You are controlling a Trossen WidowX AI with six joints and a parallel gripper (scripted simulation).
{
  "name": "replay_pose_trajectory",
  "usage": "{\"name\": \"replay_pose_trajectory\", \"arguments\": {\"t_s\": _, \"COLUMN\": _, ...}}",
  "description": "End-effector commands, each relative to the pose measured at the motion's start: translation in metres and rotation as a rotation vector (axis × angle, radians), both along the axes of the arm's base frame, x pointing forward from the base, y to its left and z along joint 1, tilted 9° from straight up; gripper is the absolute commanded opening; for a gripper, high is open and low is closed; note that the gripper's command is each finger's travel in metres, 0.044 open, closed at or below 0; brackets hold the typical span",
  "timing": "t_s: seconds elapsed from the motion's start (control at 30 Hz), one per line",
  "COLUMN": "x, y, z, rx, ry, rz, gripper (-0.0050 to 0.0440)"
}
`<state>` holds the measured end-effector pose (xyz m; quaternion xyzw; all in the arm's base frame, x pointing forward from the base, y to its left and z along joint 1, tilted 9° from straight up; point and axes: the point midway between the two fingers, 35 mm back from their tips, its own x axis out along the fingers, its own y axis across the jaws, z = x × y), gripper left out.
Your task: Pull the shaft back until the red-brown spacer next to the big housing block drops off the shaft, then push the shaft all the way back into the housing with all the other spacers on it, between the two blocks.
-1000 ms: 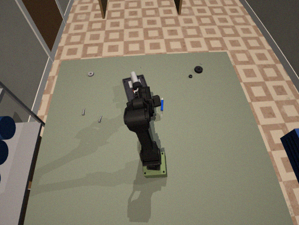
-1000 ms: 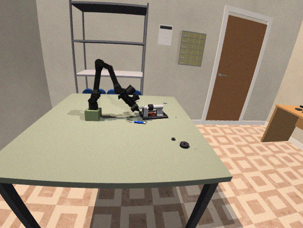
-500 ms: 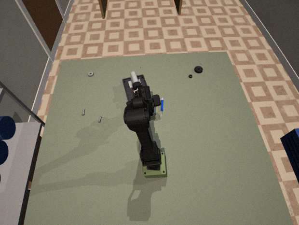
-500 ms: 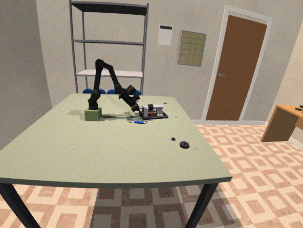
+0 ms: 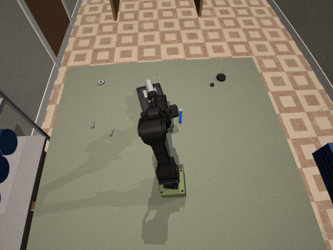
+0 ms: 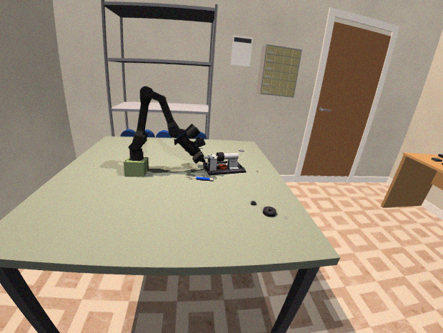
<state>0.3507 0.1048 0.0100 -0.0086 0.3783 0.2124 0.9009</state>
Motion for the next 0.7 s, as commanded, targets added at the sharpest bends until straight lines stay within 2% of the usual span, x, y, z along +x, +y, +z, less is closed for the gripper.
{"name": "replay_pose_trajectory", "arguments": {"t_s": 0.0, "x": 0.0121, "y": 0.0024, "z": 0.0125, "rx": 0.011, "ry": -0.038, "rz": -0.005, "gripper": -0.0050}}
{"name": "replay_pose_trajectory", "arguments": {"t_s": 0.67, "x": 0.0169, "y": 0.0045, "z": 0.0128, "rx": 0.011, "ry": -0.038, "rz": -0.006, "gripper": -0.0050}}
